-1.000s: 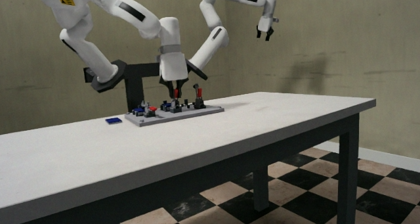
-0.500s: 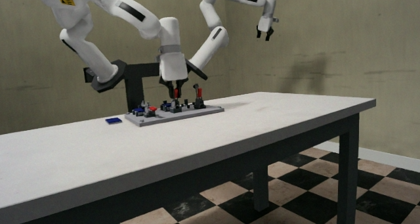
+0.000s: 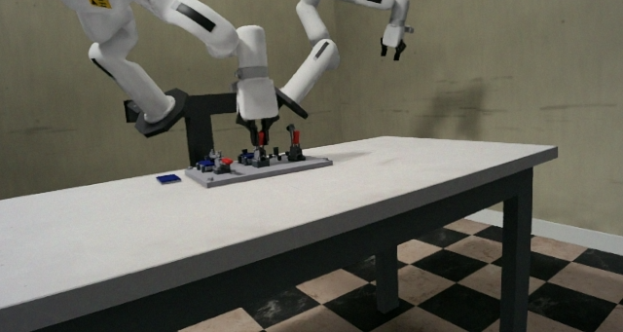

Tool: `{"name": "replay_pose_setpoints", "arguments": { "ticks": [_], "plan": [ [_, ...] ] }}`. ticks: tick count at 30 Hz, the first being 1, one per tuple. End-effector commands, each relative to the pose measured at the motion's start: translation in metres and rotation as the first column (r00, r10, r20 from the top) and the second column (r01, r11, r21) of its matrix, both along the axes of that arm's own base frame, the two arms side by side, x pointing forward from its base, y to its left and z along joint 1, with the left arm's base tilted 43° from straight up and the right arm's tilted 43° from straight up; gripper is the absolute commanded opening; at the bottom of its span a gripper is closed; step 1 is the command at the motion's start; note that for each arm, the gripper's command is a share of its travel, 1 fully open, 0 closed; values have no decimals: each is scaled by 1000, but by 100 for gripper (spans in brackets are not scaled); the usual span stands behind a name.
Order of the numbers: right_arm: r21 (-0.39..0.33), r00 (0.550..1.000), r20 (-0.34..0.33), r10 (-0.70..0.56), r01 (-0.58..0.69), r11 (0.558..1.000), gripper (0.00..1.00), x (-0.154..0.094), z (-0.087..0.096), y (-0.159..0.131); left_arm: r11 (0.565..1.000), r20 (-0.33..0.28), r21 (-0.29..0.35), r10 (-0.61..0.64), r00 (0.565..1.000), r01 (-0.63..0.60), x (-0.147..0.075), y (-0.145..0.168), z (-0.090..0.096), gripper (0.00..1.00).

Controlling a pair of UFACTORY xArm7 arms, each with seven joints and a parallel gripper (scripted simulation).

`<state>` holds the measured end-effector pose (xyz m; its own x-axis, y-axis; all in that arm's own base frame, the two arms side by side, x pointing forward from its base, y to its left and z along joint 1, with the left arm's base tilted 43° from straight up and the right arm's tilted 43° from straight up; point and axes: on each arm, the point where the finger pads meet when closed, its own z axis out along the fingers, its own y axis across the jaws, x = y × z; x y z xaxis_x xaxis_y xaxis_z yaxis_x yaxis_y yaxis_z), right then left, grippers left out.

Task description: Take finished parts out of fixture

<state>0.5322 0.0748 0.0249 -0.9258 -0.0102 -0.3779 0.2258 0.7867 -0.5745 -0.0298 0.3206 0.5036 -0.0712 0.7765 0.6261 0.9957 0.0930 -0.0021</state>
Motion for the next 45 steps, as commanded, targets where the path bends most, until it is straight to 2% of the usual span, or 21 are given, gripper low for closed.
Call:
{"name": "replay_pose_setpoints", "arguments": {
  "ticks": [1, 35, 36, 45],
  "plan": [
    [2, 1000, -1, 3, -3, 1000, 0, -1, -1, 2, 1000, 2, 4, 1, 1000, -1, 0, 0, 2, 100],
    [2, 1000, -1, 3, -3, 1000, 0, -5, -2, 2, 1000, 2, 4, 1, 1000, -1, 0, 0, 2, 100],
    [2, 1000, -1, 3, -3, 1000, 48, -5, -2, 2, 1000, 2, 4, 1, 1000, -1, 0, 0, 2, 100],
    [2, 1000, -1, 3, -3, 1000, 48, -5, -2, 2, 1000, 2, 4, 1, 1000, -1, 0, 0, 2, 100]
  ]
}}
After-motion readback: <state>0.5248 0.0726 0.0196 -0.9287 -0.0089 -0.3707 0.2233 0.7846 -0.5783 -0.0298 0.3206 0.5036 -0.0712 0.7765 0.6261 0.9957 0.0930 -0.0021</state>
